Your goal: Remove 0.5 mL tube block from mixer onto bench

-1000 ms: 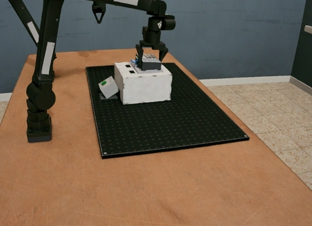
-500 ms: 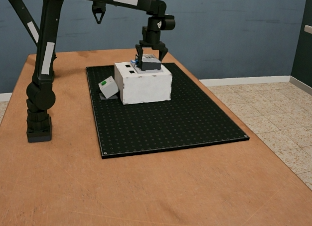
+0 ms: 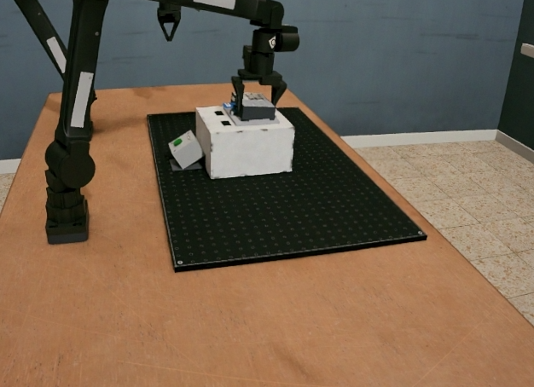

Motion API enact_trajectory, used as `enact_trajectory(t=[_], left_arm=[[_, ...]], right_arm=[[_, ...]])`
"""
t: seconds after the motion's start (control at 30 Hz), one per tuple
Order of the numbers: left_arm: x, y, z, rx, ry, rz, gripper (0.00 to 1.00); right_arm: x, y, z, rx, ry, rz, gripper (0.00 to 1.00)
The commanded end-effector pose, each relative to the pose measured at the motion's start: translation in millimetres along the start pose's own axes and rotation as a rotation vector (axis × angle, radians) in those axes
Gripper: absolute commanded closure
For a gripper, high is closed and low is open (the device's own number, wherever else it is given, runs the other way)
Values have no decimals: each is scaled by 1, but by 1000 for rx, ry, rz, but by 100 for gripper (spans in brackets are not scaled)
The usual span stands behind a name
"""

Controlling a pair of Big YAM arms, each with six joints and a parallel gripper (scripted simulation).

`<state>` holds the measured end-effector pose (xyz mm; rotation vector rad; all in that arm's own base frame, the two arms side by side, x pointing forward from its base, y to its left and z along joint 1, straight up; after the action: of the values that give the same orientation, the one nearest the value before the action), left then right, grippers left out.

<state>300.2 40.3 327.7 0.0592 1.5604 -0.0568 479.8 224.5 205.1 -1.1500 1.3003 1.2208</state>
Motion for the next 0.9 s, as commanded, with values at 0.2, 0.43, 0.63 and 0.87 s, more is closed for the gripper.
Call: enact_trajectory(t=[0.2, 0.43, 0.63, 0.87], left_arm=[[-27, 6, 11, -12, -58, 13, 100], [-27, 5, 10, -11, -58, 14, 100], [-21, 5, 8, -11, -43, 10, 100], [-10, 4, 3, -10, -16, 5, 100]], right_arm=[[-38, 18, 9, -66, -20, -13, 100], [-40, 12, 12, -66, -35, -41, 100], [-42, 8, 14, -67, -44, -59, 100], [-43, 5, 15, -67, -48, -68, 100]])
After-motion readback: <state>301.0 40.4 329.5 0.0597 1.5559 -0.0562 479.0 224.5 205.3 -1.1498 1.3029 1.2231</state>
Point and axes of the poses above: on each arm, the point where the finger pads meet when closed, its own x axis out along the fingers, its own y axis across the jaws, z = x × y, the point moved 5 cm from there along -x, back along the fingers, and after that the axes turned 4 degrees about x, right-handed, at the moved point
